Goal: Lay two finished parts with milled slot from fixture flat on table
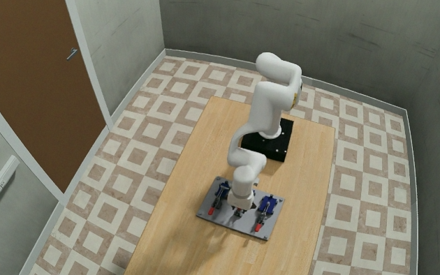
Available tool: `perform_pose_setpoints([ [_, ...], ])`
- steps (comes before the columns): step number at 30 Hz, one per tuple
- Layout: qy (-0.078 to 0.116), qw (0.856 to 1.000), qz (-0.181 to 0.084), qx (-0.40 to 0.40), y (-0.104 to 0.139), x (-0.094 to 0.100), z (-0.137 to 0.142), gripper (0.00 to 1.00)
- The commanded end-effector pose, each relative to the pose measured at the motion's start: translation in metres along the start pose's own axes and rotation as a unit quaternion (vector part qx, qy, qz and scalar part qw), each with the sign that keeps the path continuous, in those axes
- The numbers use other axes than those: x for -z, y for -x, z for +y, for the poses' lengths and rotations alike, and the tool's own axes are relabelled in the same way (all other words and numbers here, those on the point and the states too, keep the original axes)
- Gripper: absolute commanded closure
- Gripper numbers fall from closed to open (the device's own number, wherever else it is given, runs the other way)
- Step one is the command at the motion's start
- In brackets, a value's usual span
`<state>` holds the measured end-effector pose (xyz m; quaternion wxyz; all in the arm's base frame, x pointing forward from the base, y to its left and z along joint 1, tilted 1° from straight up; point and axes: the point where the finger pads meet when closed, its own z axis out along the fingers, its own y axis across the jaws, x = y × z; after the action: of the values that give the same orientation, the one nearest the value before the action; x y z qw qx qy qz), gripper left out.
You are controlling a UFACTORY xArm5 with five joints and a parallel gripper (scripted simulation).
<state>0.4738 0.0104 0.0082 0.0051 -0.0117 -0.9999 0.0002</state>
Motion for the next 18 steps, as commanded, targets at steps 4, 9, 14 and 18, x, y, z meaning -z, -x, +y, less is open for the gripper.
perform_pose_setpoints([
  [4, 0.0, 1.0, -0.002, 0.0, 0.002, 0.002, 0.0, 0.52],
  [9, 0.0, 1.0, -0.002, 0.0, 0.002, 0.003, 0.0, 0.52],
  [14, 0.0, 1.0, -0.002, 0.0, 0.002, 0.008, 0.0, 0.52],
  [18, 0.0, 1.0, -0.002, 0.0, 0.002, 0.018, 0.0, 0.52],
])
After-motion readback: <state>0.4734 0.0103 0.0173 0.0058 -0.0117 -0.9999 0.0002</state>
